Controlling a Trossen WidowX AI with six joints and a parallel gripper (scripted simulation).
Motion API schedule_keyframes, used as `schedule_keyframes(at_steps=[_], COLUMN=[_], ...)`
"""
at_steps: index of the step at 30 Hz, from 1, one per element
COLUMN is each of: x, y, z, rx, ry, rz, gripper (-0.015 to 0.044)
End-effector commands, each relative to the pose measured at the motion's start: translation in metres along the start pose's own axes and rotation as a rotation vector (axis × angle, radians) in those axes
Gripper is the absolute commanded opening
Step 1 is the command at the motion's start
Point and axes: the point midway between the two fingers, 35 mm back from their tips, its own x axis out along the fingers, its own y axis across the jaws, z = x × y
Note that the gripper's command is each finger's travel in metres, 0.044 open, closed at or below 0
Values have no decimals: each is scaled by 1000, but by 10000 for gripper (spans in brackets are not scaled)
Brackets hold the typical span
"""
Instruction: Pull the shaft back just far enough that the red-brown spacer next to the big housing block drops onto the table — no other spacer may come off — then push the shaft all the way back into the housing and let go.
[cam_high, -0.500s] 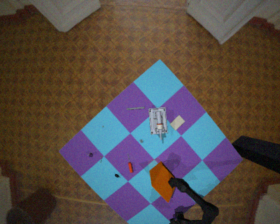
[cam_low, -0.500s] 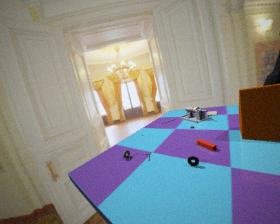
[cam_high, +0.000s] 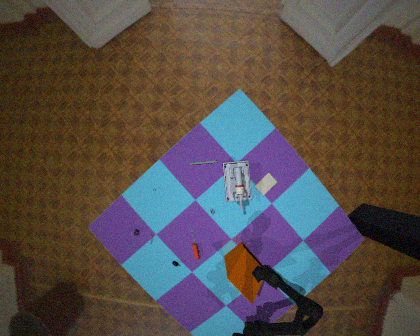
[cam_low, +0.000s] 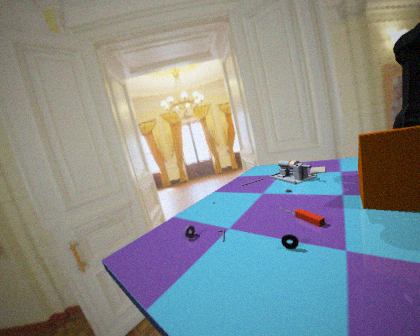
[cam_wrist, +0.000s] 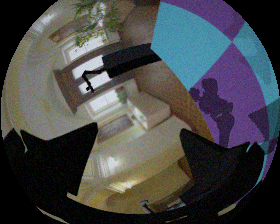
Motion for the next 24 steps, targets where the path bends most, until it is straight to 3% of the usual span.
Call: schedule_keyframes(at_steps=[1, 13, 24], x=[-34, -193, -362], y=[22, 55, -6], z=[40, 159, 225], rx=[115, 521, 920], ry=[-141, -558, -892], rz=[152, 734, 1309], gripper=[440, 440, 440])
